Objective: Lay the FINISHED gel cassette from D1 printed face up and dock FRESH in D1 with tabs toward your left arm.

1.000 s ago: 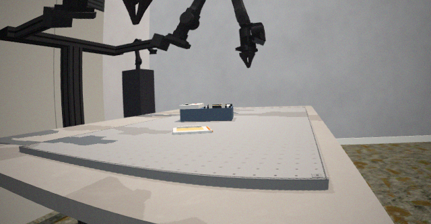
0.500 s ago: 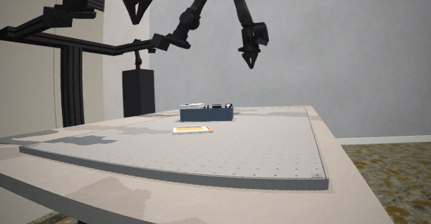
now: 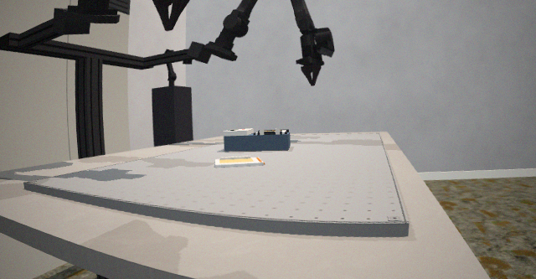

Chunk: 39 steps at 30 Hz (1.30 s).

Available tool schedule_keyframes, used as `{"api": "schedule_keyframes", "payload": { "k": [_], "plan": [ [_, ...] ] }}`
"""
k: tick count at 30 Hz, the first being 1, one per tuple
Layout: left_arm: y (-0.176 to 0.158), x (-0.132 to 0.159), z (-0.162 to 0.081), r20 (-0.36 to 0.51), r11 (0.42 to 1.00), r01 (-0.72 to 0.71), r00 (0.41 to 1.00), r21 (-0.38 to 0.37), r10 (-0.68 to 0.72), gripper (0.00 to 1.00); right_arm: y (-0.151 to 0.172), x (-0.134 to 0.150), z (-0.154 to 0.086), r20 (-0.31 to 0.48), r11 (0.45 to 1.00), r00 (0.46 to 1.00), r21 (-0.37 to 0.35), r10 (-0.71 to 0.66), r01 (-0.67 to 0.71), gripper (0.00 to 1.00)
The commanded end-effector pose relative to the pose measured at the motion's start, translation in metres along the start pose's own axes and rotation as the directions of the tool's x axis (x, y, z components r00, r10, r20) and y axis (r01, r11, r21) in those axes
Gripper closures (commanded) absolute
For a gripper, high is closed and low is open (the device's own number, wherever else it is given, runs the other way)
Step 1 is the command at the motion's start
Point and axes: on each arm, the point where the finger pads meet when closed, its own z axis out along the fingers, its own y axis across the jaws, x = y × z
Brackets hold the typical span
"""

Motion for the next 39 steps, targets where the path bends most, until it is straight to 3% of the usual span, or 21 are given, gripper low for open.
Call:
{"api": "schedule_keyframes", "payload": {
  "k": [1,34,39],
  "plan": [
    [0.012,-0.006,-0.01,0.017,0.999,0.033,0.999,-0.014,-0.033,1.0,-0.007,-0.021,-0.008,0.054,1.0,0.998,0.009,0.022,-0.022,1.0],
    [0.016,0.014,-0.014,-0.009,1.0,0.018,1.0,-0.005,-0.018,1.0,-0.007,-0.021,-0.008,0.054,1.0,0.998,0.009,0.022,-0.022,1.0],
    [-0.002,0.001,-0.003,0.039,0.99,-0.138,0.99,0.033,0.136,1.0,-0.007,-0.021,-0.008,0.054,1.0,0.998,0.009,0.022,-0.022,1.0]
  ]
}}
